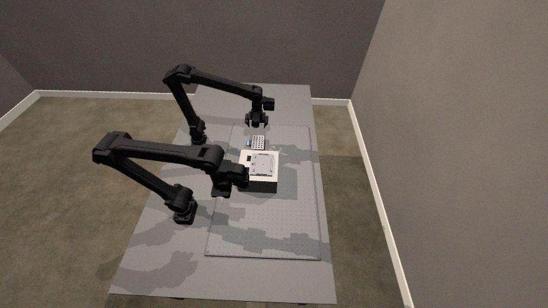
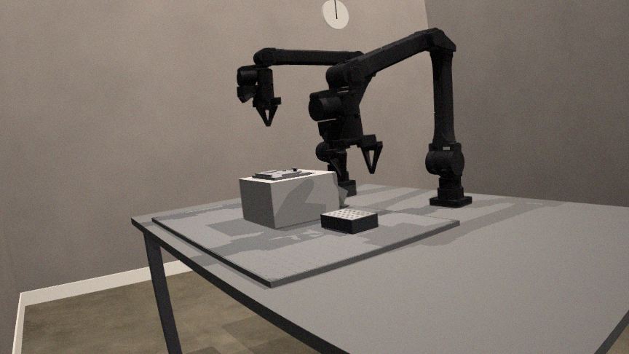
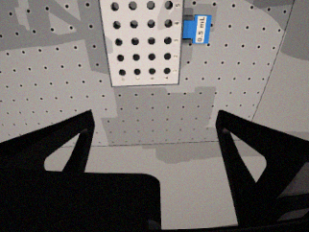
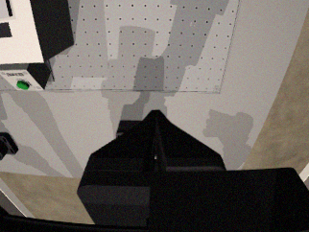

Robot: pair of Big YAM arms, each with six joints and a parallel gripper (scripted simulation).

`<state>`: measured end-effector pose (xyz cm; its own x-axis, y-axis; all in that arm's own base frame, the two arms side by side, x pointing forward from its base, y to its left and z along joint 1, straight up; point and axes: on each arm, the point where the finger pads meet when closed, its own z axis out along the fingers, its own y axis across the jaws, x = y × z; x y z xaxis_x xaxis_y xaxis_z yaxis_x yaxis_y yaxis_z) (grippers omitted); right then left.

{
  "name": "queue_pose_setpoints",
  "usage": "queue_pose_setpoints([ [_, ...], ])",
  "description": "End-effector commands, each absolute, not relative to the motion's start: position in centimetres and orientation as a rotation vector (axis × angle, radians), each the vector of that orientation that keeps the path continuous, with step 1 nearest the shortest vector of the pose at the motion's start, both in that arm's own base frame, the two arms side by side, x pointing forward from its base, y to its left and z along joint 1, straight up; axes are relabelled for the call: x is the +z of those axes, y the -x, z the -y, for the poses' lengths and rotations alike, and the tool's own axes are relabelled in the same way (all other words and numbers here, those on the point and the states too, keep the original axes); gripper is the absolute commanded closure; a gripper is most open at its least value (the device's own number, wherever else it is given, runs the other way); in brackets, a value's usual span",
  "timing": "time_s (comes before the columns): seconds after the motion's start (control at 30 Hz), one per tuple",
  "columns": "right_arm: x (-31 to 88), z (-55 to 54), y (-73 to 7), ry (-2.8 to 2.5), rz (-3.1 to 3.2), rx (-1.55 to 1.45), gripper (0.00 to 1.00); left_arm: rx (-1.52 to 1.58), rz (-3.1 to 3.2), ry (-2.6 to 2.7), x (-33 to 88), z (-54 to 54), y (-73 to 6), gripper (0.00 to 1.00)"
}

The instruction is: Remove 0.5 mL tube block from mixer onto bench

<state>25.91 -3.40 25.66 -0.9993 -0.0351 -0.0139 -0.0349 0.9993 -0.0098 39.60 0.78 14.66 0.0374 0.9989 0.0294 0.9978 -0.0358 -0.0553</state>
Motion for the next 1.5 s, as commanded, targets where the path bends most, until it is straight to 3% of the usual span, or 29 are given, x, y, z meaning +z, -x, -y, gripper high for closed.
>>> queue_pose_setpoints([
  [0.0, 27.4, 3.5, -26.8, 0.067, -3.068, -0.024, 1.0, -0.031, 2.181, 2.217, 16.9, -1.3, -40.9, 0.0],
  [1.47, 27.1, 3.4, -26.5, 0.069, -3.078, -0.02, 1.0, -0.038, 2.18, 2.224, 24.2, -1.3, -41.0, 0.0],
])
